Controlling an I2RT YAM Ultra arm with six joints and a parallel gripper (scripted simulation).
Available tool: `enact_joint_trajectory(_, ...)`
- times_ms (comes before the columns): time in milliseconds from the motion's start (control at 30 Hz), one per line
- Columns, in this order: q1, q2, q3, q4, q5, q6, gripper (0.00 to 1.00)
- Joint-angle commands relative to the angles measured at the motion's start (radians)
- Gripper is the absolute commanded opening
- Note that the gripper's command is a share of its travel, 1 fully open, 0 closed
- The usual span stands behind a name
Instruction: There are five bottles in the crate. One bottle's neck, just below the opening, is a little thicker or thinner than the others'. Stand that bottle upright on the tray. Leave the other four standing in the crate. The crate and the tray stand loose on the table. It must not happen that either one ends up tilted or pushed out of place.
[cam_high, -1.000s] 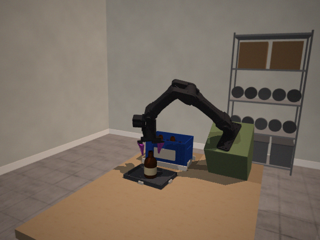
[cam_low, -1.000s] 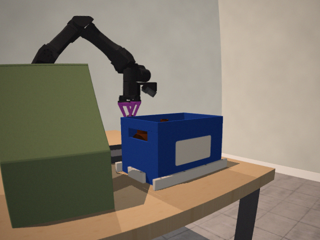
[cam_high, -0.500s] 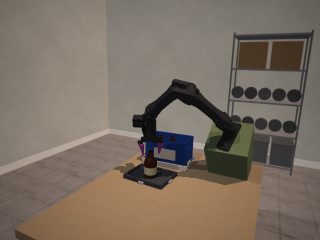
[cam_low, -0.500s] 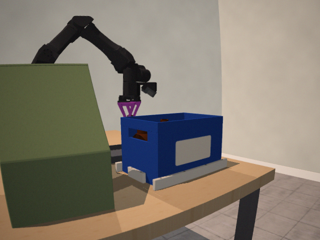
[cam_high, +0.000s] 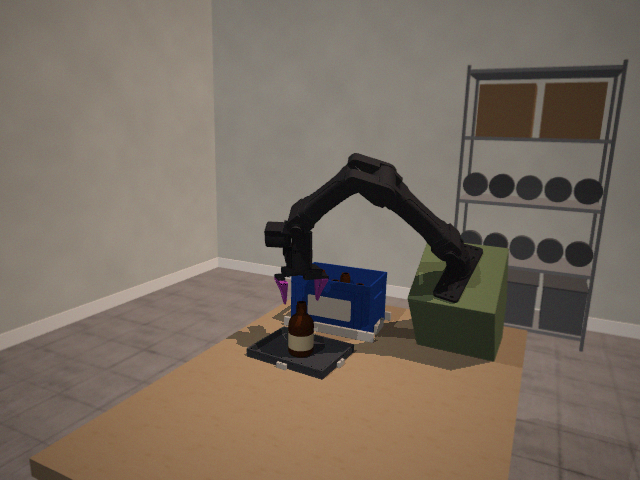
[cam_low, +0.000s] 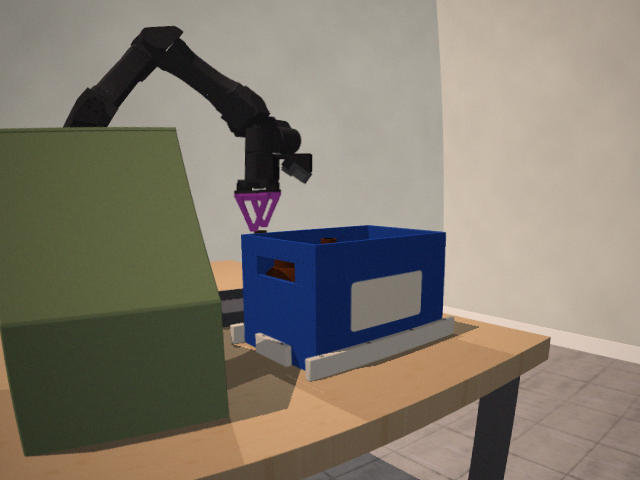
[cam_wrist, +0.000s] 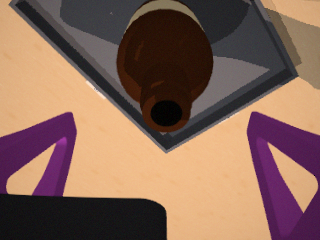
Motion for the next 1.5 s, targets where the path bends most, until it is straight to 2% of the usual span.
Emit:
enact_joint_trajectory(0,-0.040,-0.037,0.035,-0.048,-0.001,-0.024,1.00)
enact_joint_trajectory(800,-0.104,-0.085,0.116,-0.221,-0.009,-0.102,1.00)
enact_joint_trajectory(1467,-0.112,-0.088,0.129,-0.243,-0.009,-0.112,1.00)
